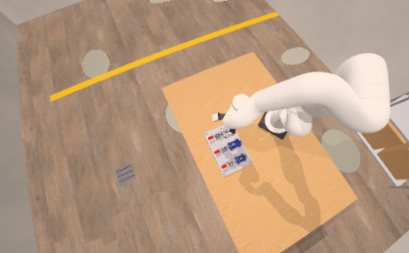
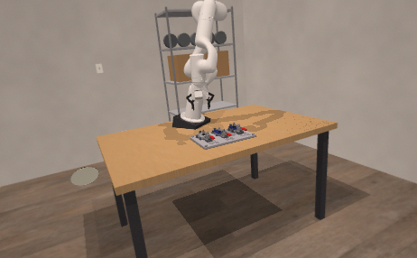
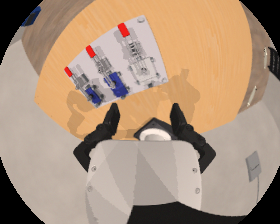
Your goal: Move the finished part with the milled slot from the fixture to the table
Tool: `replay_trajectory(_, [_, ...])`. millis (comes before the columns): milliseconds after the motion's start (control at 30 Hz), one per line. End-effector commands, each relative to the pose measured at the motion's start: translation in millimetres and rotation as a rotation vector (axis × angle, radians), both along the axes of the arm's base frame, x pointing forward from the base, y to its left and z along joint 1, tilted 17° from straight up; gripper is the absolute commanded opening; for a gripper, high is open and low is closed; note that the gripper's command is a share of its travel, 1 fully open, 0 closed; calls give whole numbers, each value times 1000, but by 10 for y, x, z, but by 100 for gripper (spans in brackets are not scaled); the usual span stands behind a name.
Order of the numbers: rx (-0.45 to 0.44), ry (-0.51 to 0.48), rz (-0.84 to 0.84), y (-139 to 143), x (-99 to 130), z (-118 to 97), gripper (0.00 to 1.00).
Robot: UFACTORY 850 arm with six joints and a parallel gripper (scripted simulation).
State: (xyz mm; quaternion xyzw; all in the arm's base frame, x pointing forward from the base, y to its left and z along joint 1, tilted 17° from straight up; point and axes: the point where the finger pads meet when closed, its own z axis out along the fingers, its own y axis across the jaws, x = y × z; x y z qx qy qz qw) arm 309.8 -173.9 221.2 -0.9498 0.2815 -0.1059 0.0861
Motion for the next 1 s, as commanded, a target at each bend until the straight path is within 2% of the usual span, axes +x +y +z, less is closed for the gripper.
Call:
replay_trajectory(0, [1,-8,9,-5,4,7,100])
replay_trajectory(300, [1,-8,9,-5,4,7,100])
replay_trajectory(400, [-41,-32,172,-19,-12,49,100])
replay_trajectory(967, [-42,-33,176,-19,-13,50,100])
